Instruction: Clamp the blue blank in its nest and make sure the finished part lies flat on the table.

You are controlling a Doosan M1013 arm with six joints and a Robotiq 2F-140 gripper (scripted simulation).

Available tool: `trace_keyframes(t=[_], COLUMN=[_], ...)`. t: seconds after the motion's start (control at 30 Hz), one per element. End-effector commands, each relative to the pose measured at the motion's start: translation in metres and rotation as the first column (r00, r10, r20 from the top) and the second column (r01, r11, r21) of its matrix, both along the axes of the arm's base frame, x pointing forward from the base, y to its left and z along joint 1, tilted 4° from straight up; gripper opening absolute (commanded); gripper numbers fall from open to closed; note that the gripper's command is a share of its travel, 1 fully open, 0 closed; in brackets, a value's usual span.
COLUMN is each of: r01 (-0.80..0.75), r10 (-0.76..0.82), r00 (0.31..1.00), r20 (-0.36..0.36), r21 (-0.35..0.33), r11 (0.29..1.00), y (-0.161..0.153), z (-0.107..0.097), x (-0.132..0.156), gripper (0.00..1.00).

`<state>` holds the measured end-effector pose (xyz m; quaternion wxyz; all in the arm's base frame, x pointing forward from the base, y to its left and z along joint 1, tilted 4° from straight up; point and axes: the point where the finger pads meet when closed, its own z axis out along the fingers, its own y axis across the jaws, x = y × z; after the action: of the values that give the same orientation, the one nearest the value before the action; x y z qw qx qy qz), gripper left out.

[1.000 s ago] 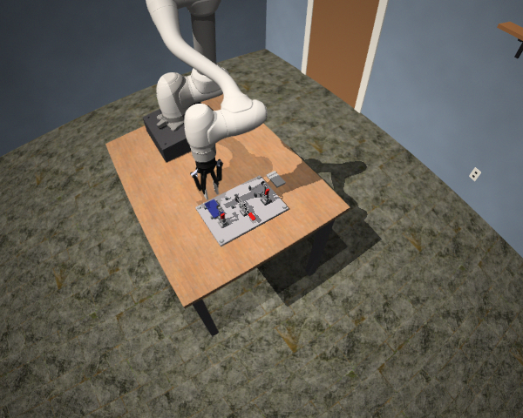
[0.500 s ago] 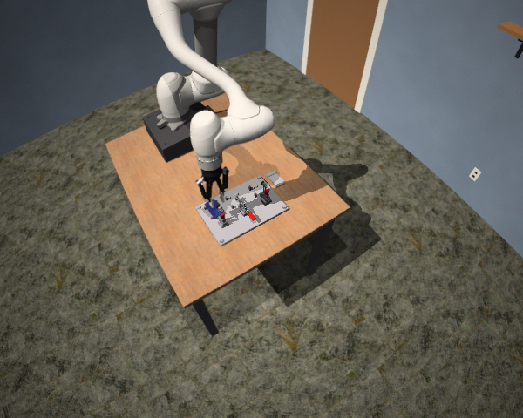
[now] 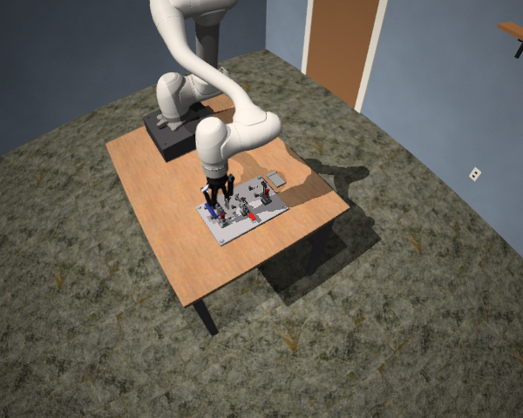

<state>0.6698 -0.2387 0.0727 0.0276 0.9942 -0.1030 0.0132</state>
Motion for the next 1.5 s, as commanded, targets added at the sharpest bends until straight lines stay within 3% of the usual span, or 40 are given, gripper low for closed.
trace_keyframes(t=[0.0,0.5,1.1,1.47], r01=[0.0,0.0,0.0,0.0], r10=[0.0,0.0,0.0,0.0], r00=[1.0,1.0,1.0,1.0], r20=[0.0,0.0,0.0,0.0], r21=[0.0,0.0,0.0,0.0], r11=[1.0,1.0,1.0,1.0], y=[0.0,-0.002,-0.002,-0.003], z=[-0.002,-0.029,-0.032,-0.057], x=[0.0,0.001,0.001,0.001], gripper=[0.28,0.28,0.28,0.28])
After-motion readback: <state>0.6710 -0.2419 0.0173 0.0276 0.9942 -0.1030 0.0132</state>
